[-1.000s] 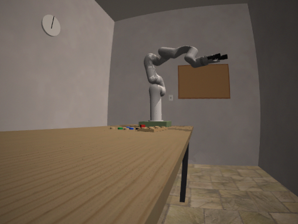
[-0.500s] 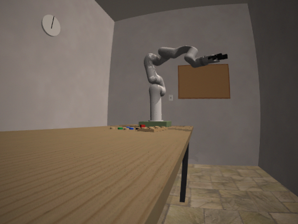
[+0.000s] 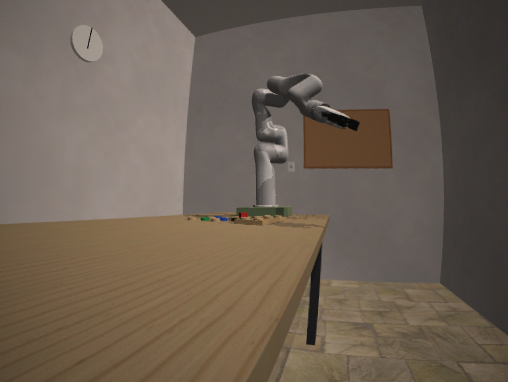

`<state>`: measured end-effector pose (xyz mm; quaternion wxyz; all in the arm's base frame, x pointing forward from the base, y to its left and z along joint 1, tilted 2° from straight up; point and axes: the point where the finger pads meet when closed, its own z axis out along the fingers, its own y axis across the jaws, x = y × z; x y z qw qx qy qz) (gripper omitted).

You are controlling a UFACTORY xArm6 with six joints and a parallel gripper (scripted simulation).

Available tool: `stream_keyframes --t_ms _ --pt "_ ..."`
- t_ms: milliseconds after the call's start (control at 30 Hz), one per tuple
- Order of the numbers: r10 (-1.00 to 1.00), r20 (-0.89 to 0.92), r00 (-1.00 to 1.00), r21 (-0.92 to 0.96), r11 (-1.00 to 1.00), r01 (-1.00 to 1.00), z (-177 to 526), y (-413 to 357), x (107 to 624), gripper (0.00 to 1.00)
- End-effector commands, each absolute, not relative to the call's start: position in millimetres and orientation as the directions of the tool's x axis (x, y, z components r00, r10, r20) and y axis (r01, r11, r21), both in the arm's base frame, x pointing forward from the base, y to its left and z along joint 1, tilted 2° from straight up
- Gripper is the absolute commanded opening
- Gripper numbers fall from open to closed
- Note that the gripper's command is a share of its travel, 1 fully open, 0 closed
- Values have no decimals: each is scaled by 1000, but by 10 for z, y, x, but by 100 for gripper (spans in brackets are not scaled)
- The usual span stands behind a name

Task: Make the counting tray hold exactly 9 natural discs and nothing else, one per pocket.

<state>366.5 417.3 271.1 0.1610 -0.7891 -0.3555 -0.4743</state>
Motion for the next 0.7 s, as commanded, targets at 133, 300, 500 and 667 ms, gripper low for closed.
stream_keyframes --t_ms 133,300,500,667 --pt "648 498 576 177 -726 664 1550 2148 3993 47" --pt "621 182 762 102 -783 614 387 1260 2761 47" --pt "579 40 815 50 -815 577 231 100 2358 47" --pt "565 2 825 35 -825 565 844 -812 3200 47"
